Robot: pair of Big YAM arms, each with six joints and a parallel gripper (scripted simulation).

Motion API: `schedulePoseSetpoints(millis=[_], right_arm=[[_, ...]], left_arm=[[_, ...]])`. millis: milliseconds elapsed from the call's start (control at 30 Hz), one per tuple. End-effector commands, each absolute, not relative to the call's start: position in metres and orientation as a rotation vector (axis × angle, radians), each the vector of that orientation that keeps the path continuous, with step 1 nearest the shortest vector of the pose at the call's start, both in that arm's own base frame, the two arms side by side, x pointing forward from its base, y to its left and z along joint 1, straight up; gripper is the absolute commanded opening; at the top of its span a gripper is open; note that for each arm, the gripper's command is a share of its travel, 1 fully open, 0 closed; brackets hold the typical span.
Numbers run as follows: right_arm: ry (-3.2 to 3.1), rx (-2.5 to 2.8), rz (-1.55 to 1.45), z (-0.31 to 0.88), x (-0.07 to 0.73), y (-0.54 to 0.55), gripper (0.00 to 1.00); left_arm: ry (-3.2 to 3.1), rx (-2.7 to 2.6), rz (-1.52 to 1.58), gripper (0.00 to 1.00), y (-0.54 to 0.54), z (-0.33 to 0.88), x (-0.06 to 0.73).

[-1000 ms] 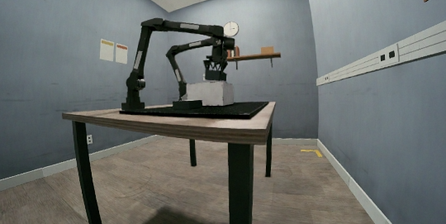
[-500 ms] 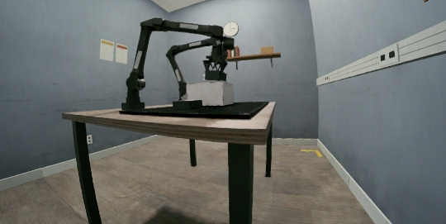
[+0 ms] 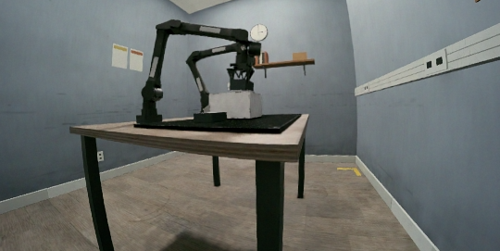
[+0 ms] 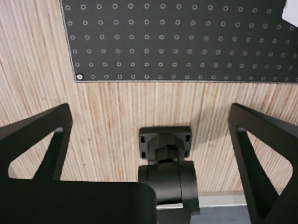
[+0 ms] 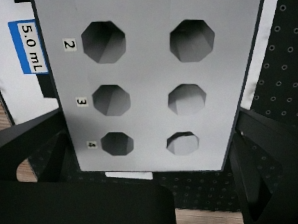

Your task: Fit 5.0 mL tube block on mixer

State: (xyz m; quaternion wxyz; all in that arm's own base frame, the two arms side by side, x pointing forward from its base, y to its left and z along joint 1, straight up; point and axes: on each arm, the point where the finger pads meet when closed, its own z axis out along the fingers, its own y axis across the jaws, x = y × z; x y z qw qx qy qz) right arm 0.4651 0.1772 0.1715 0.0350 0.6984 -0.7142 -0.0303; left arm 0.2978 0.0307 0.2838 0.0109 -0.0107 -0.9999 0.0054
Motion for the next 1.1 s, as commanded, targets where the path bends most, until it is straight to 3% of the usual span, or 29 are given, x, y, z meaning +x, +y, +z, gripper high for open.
schedulePoseSetpoints(millis=[0,167,200,1067], right_arm=[[-2.327,2.164,0.011,0.204,0.481,0.178,0.00],[-2.337,2.171,0.018,0.205,0.481,0.177,0.00],[-2.337,2.171,0.018,0.205,0.481,0.177,1.00],[-2.337,2.171,0.018,0.205,0.481,0.177,1.00]], left_arm=[[-3.111,-0.006,0.022,1.00,0.034,0.285,0.298],[-3.132,-0.007,0.019,1.00,0.034,0.293,0.302],[-3.136,-0.007,0.018,1.00,0.034,0.295,0.303],[-3.190,-0.008,0.007,1.00,0.035,0.314,0.313]])
